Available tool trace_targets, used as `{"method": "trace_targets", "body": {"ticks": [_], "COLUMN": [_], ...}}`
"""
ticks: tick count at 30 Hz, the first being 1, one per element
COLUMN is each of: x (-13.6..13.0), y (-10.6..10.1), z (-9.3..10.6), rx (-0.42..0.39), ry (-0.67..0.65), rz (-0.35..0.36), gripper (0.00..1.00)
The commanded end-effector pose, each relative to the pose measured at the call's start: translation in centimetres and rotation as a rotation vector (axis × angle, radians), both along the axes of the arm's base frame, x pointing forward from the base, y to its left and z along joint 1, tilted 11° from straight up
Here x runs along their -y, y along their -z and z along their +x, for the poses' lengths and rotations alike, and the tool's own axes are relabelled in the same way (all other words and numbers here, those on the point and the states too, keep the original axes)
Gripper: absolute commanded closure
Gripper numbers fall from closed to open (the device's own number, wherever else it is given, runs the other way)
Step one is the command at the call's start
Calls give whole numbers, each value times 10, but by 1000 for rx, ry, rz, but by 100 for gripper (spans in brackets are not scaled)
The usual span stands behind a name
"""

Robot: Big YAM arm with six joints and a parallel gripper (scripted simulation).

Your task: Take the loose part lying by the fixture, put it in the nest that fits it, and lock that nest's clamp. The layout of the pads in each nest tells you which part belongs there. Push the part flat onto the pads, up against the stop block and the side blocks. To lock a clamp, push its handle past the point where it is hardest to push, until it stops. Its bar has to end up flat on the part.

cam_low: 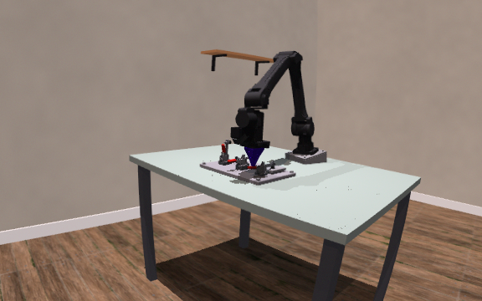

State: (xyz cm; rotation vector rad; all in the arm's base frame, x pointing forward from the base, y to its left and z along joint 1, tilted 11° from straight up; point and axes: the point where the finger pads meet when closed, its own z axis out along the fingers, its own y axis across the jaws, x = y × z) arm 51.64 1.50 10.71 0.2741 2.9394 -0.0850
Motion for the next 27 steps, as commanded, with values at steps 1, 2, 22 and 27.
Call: {"method": "trace_targets", "body": {"ticks": [1,2,22,27], "x": [6,6,6,6], "y": [16,16,18,18], "z": [2,2,2,2], "rx": [-14,-14,-14,-14], "ry": [2,2,3,3], "rz": [-4,-4,-4,-4], "gripper": [100,100,100,100]}}
